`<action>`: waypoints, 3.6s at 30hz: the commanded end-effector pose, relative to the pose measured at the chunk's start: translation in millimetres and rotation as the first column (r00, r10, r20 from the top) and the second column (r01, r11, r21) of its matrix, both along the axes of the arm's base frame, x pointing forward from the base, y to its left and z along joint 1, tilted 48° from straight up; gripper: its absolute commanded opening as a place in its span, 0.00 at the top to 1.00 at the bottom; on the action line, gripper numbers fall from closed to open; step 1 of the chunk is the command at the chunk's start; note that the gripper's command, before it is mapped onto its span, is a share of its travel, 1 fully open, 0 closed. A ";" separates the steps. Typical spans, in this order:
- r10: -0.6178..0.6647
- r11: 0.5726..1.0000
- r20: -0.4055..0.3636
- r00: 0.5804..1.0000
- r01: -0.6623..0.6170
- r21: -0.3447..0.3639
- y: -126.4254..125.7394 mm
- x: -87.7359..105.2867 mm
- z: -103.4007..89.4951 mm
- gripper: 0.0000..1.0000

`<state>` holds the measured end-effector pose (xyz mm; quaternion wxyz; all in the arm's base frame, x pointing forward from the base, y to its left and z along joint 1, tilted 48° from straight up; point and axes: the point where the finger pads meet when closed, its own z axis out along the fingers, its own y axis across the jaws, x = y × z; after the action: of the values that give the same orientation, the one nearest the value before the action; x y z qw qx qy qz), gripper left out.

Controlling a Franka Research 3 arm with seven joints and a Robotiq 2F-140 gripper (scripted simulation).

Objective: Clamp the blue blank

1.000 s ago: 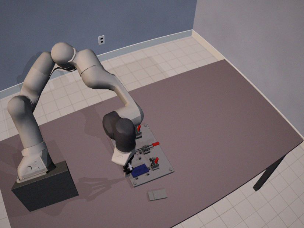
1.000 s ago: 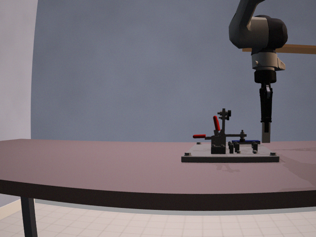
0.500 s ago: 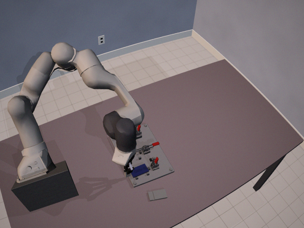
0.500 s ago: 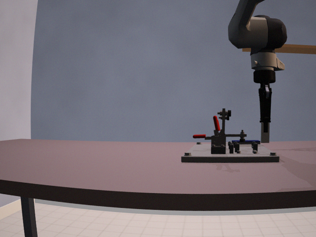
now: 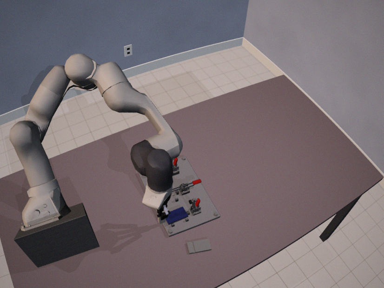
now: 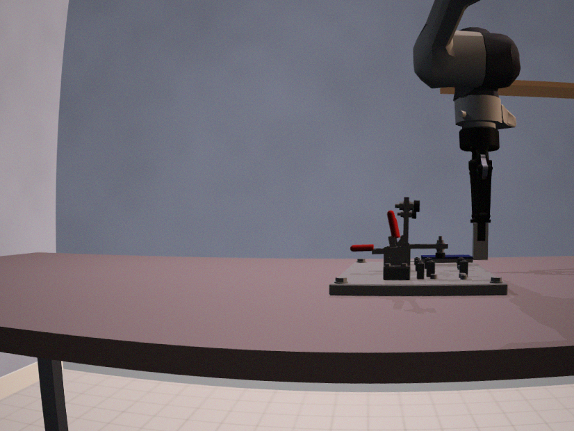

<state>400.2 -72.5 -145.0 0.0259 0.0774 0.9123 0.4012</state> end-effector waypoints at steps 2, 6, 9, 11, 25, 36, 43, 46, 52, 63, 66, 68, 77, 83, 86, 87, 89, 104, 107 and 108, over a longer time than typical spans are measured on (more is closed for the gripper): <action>0.004 1.000 -0.004 1.000 -0.004 0.005 2.6 2.7 0.3 1.00; 0.004 1.000 -0.004 1.000 -0.004 0.005 2.5 3.8 0.3 1.00; 0.004 1.000 -0.004 1.000 -0.004 0.005 2.5 3.8 0.3 1.00; 0.004 1.000 -0.004 1.000 -0.004 0.005 2.5 3.8 0.3 1.00; 0.004 1.000 -0.004 1.000 -0.004 0.005 1.8 7.6 0.2 1.00; 0.004 1.000 -0.004 1.000 -0.004 0.005 2.0 6.5 0.2 1.00; 0.004 1.000 -0.004 1.000 -0.004 0.005 4.0 -5.8 0.5 1.00; 0.004 1.000 -0.004 1.000 -0.004 0.005 4.8 -11.0 0.6 1.00; 0.004 1.000 -0.004 1.000 -0.004 0.005 3.4 -12.3 2.1 1.00; 0.004 1.000 -0.004 1.000 -0.004 0.005 -22.5 -16.0 25.9 1.00; 0.004 1.000 -0.004 1.000 -0.004 0.005 -24.2 -16.3 27.5 1.00; 0.004 1.000 -0.004 1.000 -0.004 0.005 -24.2 -16.3 27.5 1.00; 0.004 1.000 -0.004 1.000 -0.004 0.005 -24.2 -16.3 27.5 1.00; 0.004 1.000 -0.004 1.000 -0.004 0.005 -24.4 -16.3 27.7 1.00; 0.004 1.000 -0.004 1.000 -0.004 0.005 -24.7 -16.4 28.0 1.00; 0.004 1.000 -0.004 1.000 -0.004 0.005 -24.7 -16.4 28.0 1.00; 0.004 1.000 -0.004 1.000 -0.004 0.005 -24.8 -16.4 28.1 1.00; 0.004 1.000 -0.004 1.000 -0.004 0.005 -23.0 -8.7 32.0 1.00; 0.004 1.000 -0.004 1.000 -0.004 0.005 -20.6 -0.4 35.8 1.00; 0.004 1.000 -0.004 1.000 -0.004 0.005 -19.1 4.7 38.2 1.00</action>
<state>394.2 -96.7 -112.7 0.0270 0.0733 0.9126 0.4013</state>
